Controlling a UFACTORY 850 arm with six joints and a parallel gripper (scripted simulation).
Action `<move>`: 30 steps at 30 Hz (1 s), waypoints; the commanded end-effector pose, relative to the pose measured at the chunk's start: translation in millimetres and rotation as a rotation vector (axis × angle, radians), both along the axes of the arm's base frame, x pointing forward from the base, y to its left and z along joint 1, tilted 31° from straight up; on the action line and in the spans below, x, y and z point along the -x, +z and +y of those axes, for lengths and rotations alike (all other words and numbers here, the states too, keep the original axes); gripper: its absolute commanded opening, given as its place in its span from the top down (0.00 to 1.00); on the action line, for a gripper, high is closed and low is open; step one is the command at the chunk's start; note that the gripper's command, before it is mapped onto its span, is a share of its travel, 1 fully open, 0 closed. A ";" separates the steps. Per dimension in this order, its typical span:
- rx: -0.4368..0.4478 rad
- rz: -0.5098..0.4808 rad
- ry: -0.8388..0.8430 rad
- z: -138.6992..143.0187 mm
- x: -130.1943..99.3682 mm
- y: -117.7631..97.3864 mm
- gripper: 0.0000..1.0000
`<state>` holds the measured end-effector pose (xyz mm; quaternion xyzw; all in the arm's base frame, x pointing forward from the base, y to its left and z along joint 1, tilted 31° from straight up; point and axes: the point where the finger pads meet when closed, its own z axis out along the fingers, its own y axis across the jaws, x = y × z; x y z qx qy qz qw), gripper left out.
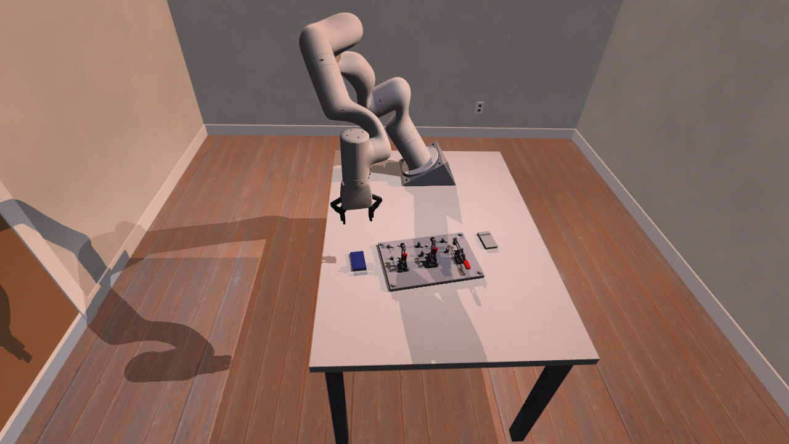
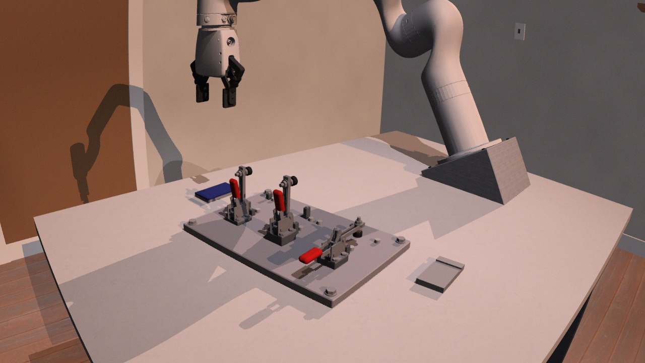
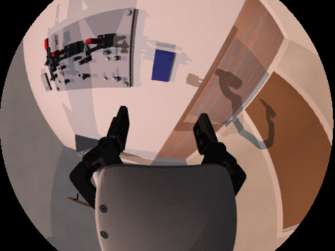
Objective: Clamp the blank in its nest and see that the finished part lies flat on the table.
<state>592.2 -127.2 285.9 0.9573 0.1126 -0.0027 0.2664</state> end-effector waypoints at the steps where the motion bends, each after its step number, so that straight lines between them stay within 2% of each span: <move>1: 0.000 -0.002 0.001 -0.5 -0.8 1.3 0.01; 30: -0.001 -0.014 -0.021 -0.6 -1.2 1.4 0.01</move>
